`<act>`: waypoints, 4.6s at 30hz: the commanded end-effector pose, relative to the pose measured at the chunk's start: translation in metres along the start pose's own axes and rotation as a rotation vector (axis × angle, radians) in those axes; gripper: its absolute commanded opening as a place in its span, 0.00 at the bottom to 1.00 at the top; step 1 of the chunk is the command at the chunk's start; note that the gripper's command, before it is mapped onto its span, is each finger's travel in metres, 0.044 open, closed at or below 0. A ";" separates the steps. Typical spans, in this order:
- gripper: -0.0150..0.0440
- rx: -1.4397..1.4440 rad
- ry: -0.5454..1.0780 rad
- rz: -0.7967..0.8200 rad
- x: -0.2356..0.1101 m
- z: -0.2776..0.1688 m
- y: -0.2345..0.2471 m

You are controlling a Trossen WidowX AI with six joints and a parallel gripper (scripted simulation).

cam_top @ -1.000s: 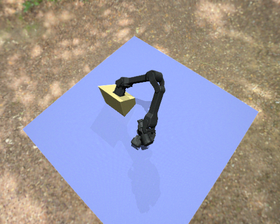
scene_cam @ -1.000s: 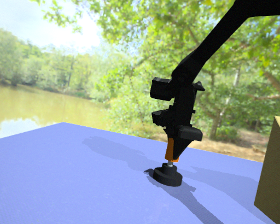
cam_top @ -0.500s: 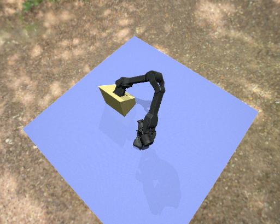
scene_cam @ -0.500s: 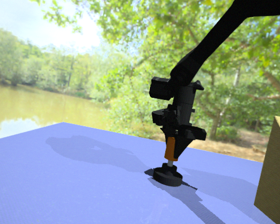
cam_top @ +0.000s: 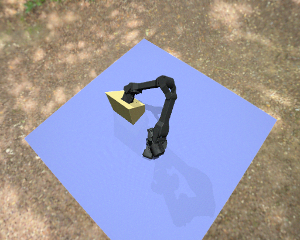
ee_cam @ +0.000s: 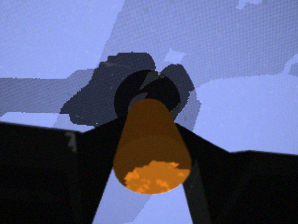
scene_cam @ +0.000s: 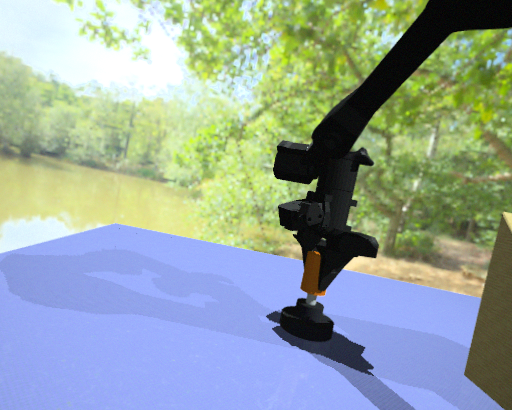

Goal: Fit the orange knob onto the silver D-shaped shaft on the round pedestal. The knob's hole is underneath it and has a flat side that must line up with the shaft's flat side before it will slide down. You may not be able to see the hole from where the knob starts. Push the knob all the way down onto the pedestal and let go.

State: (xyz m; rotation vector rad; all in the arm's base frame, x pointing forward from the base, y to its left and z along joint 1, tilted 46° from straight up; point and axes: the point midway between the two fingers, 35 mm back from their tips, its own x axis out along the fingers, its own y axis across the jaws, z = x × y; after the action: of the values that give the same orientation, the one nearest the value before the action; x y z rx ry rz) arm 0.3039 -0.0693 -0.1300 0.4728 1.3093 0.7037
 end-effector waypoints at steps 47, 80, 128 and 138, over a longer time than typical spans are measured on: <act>0.25 -0.215 -0.003 -0.003 -0.003 0.001 -0.001; 0.25 -0.424 -0.003 -0.003 0.002 0.002 -0.001; 0.25 -0.633 -0.002 -0.003 0.002 0.001 -0.002; 0.25 -0.660 -0.002 -0.003 -0.003 0.000 0.000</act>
State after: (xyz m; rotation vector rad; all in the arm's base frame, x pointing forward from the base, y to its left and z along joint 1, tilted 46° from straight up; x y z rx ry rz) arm 0.3035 -0.0695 -0.1304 -0.0444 1.0109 1.0672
